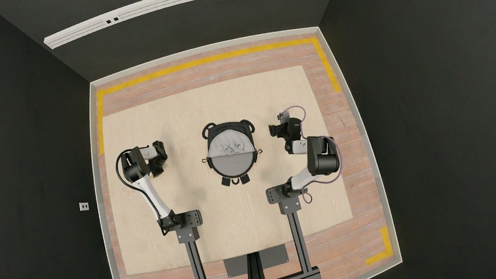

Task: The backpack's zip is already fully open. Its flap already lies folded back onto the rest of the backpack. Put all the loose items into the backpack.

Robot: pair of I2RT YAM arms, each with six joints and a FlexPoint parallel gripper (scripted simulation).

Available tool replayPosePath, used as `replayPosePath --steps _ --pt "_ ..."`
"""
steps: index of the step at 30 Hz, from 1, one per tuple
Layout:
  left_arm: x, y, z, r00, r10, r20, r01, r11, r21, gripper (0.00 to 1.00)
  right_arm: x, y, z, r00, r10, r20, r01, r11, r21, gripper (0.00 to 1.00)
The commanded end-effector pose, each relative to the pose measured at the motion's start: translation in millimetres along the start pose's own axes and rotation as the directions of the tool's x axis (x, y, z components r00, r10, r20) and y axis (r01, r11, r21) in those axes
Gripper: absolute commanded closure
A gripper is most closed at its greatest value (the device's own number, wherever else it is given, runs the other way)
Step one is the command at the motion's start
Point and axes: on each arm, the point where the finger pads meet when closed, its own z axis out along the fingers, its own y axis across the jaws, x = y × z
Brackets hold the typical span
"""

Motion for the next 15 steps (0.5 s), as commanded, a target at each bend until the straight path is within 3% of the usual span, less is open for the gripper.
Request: replayPosePath --steps 1,15 --pt "-25 -12 -25 0.999 -0.034 -0.012 0.034 0.999 0.021 0.85 -6 0 -1 1.000 -0.004 0.016 0.004 1.000 0.001 0.10" --pt "-73 -13 -63 0.999 -0.045 -0.016 0.046 0.999 0.027 0.85 -6 0 -1 1.000 -0.004 0.016 0.004 1.000 0.001 0.10"
